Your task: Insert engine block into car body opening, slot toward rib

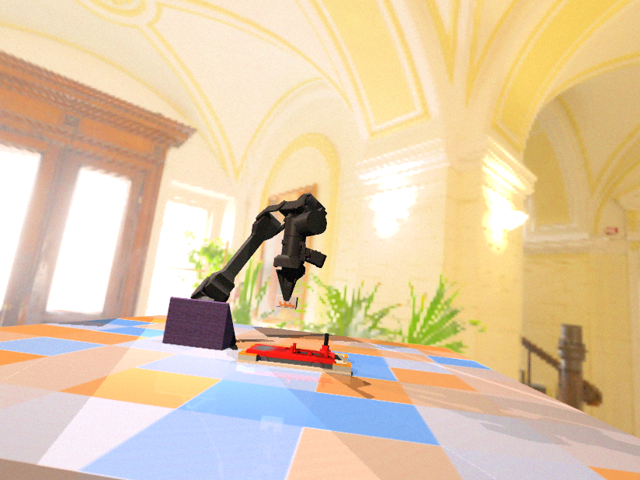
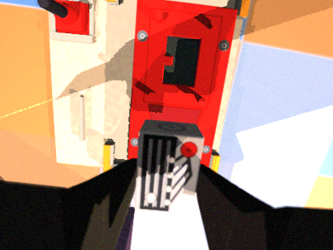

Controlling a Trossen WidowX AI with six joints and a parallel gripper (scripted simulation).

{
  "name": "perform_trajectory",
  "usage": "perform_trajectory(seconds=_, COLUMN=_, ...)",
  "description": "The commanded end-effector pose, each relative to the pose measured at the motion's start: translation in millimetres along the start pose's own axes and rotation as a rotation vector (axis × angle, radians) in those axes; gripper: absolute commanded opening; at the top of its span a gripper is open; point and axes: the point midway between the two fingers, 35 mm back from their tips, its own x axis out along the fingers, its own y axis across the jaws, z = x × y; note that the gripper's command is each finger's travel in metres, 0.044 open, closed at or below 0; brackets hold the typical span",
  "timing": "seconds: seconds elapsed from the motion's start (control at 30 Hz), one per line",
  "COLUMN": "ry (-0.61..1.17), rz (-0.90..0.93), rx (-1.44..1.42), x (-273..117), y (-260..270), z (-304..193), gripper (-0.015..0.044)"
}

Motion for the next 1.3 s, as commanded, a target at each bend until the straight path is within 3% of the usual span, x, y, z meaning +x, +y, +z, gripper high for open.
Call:
perform_trajectory(seconds=0.0, ry=-0.009, rz=-0.005, rx=0.002, x=6, y=-3, z=10, gripper=0.0000)
perform_trajectory(seconds=1.0, ry=-0.012, rz=0.008, rx=0.013, x=76, y=-7, z=70, gripper=0.0000)
perform_trajectory(seconds=1.2, ry=-0.012, rz=0.008, rx=0.017, x=76, y=-7, z=70, gripper=0.0158)
perform_trajectory(seconds=1.27, ry=-0.012, rz=0.008, rx=0.018, x=76, y=-7, z=70, gripper=0.0158)
